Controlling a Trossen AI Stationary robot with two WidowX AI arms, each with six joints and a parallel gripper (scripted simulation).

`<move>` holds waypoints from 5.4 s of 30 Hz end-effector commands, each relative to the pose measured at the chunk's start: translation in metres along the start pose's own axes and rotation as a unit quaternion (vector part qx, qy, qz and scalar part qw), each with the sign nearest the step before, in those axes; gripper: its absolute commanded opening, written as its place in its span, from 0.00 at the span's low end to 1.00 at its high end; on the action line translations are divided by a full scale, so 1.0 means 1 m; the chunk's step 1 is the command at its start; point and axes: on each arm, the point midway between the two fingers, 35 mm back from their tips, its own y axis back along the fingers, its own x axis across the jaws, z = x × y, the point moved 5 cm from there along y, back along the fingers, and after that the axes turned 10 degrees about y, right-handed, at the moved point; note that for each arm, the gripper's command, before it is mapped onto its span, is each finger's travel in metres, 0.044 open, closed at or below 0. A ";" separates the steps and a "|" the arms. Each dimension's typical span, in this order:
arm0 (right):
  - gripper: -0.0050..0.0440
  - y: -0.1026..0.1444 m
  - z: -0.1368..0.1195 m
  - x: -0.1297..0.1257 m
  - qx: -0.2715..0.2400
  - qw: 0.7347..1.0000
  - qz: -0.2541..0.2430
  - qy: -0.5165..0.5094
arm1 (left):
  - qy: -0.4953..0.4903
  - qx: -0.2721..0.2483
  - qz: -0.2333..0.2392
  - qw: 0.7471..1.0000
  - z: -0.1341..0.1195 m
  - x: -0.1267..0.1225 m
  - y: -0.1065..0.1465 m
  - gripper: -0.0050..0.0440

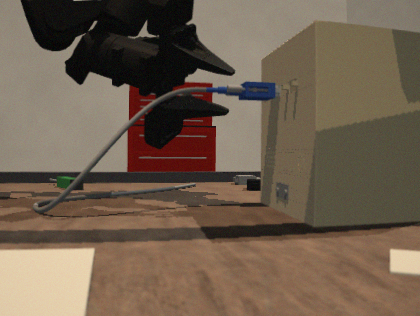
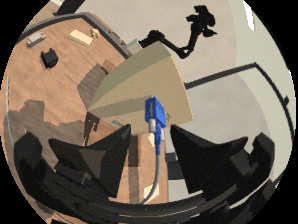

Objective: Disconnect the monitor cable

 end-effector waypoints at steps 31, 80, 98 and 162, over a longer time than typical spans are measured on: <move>1.00 0.000 0.003 0.001 -0.001 1.000 0.002 0.004 | 0.039 0.000 -0.042 0.998 0.005 -0.002 0.002 0.10; 1.00 0.000 0.003 0.001 -0.001 1.000 0.002 0.004 | 0.213 0.023 -0.163 0.963 0.003 0.019 -0.002 0.10; 1.00 0.000 0.003 0.001 -0.001 1.000 0.002 0.004 | 0.226 0.025 -0.172 0.958 0.002 0.021 -0.003 0.59; 1.00 0.000 0.003 0.001 -0.001 1.000 0.002 0.004 | -0.013 -0.008 -0.007 1.000 0.005 -0.009 0.002 0.36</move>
